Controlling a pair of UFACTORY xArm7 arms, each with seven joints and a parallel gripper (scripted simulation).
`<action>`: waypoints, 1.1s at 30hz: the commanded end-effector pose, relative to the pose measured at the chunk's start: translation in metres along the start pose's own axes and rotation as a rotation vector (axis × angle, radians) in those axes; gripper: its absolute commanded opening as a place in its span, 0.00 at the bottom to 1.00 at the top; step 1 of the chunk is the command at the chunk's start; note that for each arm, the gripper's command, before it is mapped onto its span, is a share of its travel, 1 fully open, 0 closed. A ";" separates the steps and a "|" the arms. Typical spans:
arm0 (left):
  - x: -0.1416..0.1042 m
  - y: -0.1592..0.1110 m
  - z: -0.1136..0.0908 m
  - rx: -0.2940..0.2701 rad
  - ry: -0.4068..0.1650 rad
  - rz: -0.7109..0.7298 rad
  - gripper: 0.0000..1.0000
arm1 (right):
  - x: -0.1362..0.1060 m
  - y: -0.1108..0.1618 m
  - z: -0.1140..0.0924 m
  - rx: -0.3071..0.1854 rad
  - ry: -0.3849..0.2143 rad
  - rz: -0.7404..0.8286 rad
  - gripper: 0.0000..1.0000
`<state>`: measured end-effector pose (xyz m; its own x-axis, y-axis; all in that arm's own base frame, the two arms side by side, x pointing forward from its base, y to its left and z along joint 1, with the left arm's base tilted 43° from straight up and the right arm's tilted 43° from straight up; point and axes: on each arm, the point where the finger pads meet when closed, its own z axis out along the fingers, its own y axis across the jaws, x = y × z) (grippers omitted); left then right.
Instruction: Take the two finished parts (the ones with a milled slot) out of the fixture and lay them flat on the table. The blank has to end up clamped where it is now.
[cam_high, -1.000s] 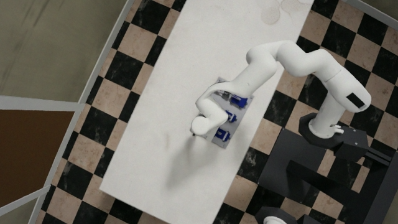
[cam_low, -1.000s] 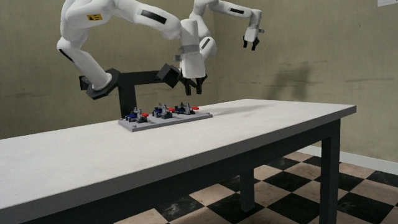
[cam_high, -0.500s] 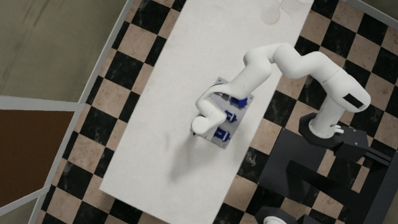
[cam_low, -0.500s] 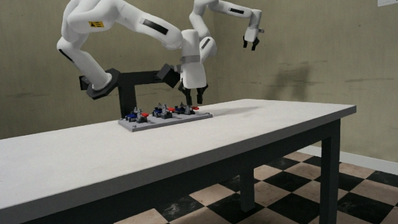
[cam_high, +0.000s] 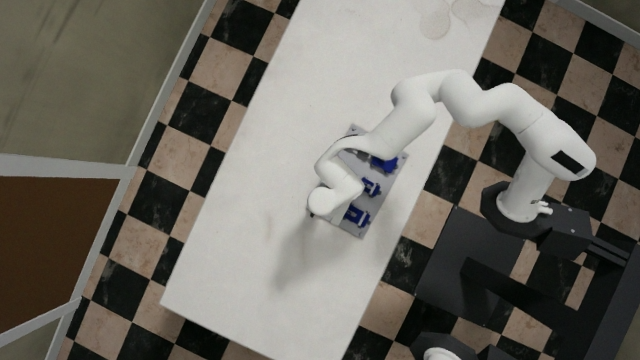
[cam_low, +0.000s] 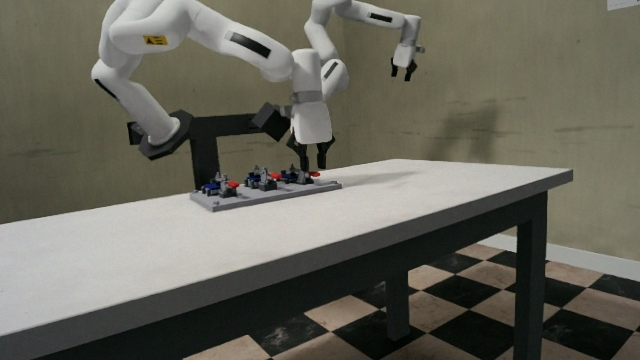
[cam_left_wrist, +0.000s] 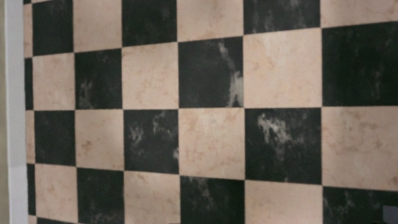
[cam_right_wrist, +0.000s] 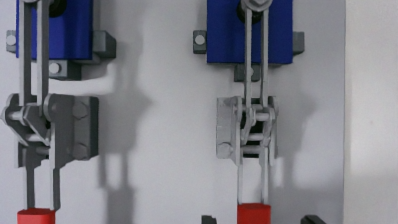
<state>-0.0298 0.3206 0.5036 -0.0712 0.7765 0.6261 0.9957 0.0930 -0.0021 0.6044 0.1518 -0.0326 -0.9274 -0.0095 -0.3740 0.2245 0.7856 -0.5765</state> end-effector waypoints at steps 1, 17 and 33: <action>0.001 0.000 -0.002 -0.001 0.004 -0.002 1.00 | -0.001 0.002 -0.002 -0.006 -0.004 0.000 0.48; 0.001 0.000 -0.002 -0.001 0.004 -0.002 1.00 | -0.001 0.002 0.022 -0.005 -0.004 0.000 0.48; 0.001 0.000 -0.002 -0.001 0.004 -0.002 1.00 | -0.001 0.002 0.025 -0.005 -0.004 0.000 0.48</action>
<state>-0.0298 0.3206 0.5036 -0.0712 0.7765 0.6261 0.9957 0.0930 -0.0021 0.6130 0.1342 -0.0533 -0.9274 -0.0095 -0.3740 0.2245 0.7856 -0.5765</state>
